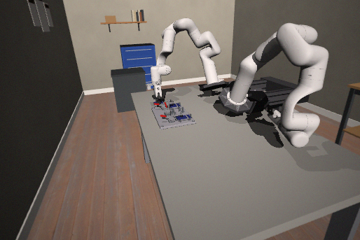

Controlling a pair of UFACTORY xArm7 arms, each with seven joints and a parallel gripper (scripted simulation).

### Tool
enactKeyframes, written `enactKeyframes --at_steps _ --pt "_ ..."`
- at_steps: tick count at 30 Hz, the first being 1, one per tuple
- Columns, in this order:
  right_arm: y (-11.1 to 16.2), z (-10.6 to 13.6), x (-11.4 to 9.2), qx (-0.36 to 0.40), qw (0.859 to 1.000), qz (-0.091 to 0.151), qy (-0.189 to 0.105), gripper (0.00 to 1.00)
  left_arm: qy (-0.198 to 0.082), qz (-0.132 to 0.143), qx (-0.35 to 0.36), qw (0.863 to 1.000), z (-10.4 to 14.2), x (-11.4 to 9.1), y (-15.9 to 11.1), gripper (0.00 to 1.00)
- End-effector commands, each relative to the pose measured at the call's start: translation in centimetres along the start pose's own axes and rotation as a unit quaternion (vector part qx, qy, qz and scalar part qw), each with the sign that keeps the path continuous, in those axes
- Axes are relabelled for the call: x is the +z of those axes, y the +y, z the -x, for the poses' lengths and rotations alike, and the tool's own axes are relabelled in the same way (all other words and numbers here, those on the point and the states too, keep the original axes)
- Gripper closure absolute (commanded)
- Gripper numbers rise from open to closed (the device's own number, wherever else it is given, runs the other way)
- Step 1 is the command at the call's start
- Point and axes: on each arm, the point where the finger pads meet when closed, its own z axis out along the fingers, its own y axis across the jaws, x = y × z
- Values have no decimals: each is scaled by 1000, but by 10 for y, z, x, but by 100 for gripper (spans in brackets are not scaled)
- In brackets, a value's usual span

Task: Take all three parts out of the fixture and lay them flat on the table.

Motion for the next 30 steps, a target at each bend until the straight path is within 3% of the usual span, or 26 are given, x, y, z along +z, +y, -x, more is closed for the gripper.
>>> enactKeyframes --at_steps 1,30 --pt "-1 -2 1 0 1000 -1 2 100 -1 1 -1 1000 0 -1 0 0" --pt "0 -2 4 0 1000 -1 2 100 -1 1 -1 1000 0 -1 0 0"
